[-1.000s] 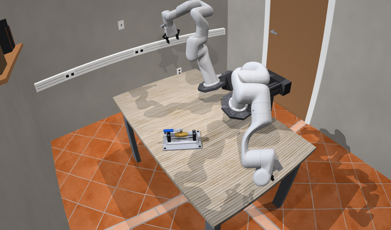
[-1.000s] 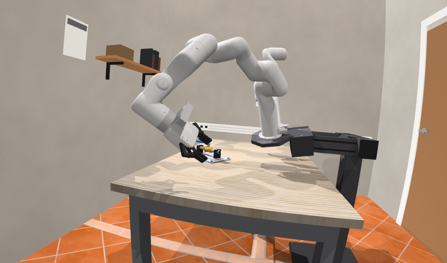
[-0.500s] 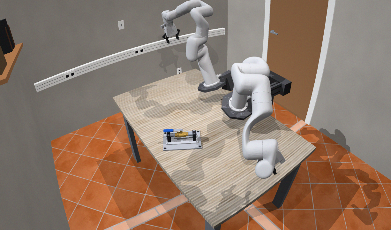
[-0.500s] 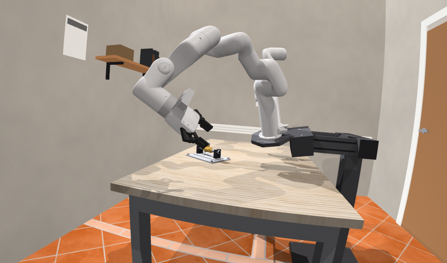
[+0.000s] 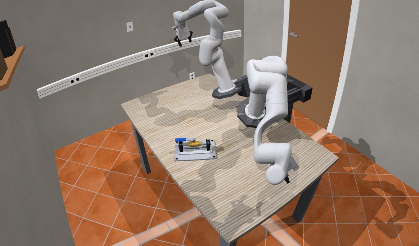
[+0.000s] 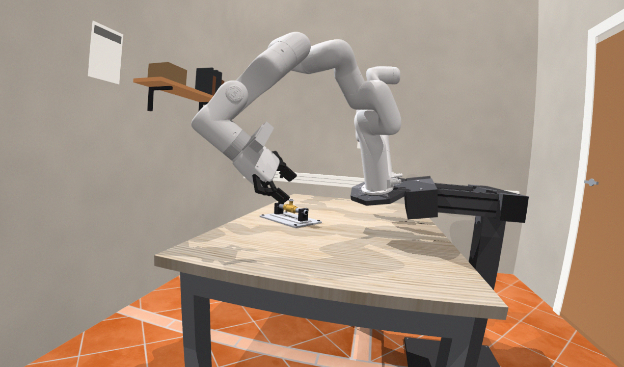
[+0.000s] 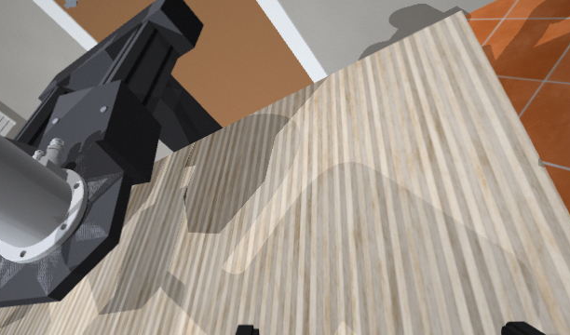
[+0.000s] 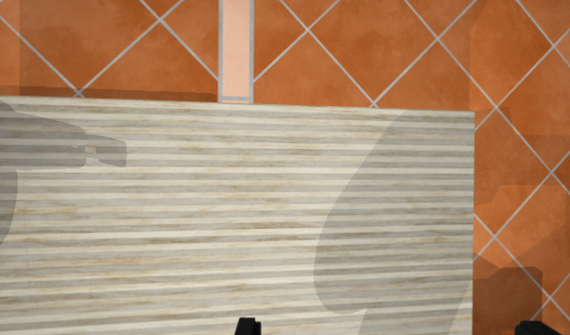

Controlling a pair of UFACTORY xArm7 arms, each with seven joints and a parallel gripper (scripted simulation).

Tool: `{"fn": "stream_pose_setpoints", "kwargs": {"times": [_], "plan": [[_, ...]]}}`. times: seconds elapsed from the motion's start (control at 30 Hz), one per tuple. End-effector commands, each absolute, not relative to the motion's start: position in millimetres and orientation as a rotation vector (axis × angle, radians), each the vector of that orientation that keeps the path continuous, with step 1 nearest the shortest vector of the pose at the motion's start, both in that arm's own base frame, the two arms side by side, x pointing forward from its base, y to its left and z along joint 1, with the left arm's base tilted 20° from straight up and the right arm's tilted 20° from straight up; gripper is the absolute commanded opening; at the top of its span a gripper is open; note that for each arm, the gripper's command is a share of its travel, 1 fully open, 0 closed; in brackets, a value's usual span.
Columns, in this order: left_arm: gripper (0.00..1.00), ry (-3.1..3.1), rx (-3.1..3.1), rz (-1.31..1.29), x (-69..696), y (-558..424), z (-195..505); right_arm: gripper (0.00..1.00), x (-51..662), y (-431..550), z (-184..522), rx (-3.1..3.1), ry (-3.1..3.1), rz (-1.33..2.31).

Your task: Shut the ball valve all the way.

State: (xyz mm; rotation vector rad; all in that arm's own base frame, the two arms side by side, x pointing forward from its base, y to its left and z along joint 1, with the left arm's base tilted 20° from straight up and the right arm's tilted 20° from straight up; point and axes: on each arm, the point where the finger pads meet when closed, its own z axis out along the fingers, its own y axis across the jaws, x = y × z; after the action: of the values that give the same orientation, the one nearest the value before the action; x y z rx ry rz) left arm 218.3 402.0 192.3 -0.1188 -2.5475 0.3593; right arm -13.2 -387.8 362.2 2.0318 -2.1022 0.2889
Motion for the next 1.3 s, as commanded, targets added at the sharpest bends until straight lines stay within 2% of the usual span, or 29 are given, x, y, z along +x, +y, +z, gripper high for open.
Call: {"fn": "stream_pose_setpoints", "kwargs": {"times": [0.0, 1.27], "plan": [[1.00, -2.606, -0.163, 0.291, 235, 365, 186, 1.00, -13, -388, 364, 2.029, -2.101, 0.293], [1.00, -2.844, -0.420, -0.010, 321, 151, 138, 1.00, -13, -388, 364, 2.029, -2.101, 0.293]]}}
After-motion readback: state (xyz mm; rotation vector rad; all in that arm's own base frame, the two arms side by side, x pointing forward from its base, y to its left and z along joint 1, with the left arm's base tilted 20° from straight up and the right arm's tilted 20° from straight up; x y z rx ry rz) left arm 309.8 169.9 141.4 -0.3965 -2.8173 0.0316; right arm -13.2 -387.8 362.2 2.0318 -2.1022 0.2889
